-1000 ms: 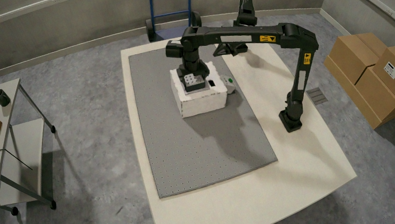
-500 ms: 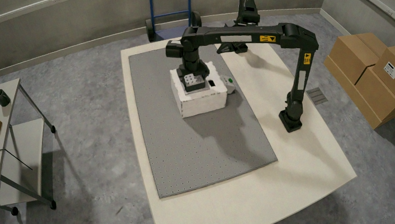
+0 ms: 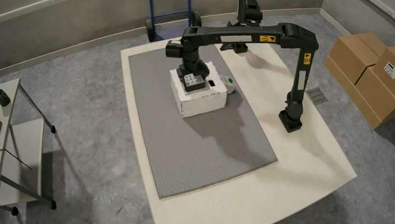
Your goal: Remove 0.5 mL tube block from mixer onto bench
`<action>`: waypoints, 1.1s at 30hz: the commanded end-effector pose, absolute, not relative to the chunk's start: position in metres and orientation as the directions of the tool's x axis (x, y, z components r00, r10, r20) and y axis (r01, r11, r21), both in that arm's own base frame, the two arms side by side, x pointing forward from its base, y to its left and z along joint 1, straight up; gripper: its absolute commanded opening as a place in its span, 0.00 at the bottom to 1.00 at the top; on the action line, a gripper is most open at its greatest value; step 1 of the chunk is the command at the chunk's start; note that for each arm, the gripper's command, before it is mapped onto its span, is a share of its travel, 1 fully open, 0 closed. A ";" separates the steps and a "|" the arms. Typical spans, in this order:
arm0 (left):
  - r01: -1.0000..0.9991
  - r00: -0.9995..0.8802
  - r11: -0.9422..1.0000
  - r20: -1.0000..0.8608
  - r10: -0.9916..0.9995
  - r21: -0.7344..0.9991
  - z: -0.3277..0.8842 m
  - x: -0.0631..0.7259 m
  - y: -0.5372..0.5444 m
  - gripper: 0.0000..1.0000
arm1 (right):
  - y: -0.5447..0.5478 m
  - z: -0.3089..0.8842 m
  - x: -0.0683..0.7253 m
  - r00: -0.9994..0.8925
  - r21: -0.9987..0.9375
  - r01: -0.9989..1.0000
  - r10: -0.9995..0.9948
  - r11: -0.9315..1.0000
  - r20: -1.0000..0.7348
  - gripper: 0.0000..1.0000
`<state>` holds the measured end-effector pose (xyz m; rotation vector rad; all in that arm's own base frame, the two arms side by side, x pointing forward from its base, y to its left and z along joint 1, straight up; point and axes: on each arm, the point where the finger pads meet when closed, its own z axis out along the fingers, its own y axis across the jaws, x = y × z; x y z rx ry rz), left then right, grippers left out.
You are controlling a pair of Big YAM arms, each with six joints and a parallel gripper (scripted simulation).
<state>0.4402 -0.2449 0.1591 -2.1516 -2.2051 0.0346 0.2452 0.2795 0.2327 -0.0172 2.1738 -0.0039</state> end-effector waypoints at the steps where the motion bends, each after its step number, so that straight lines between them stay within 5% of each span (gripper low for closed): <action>1: 0.999 -0.022 0.023 0.018 1.000 -0.035 0.182 0.447 -0.250 0.00 | 0.280 0.235 0.240 -0.568 0.004 -0.006 0.000 1.000 -0.823 0.00; 33: 0.999 -0.021 0.021 0.017 1.000 -0.035 0.183 0.445 -0.251 0.00 | 0.268 0.307 0.209 -0.560 0.038 -0.008 0.027 0.999 -0.828 0.00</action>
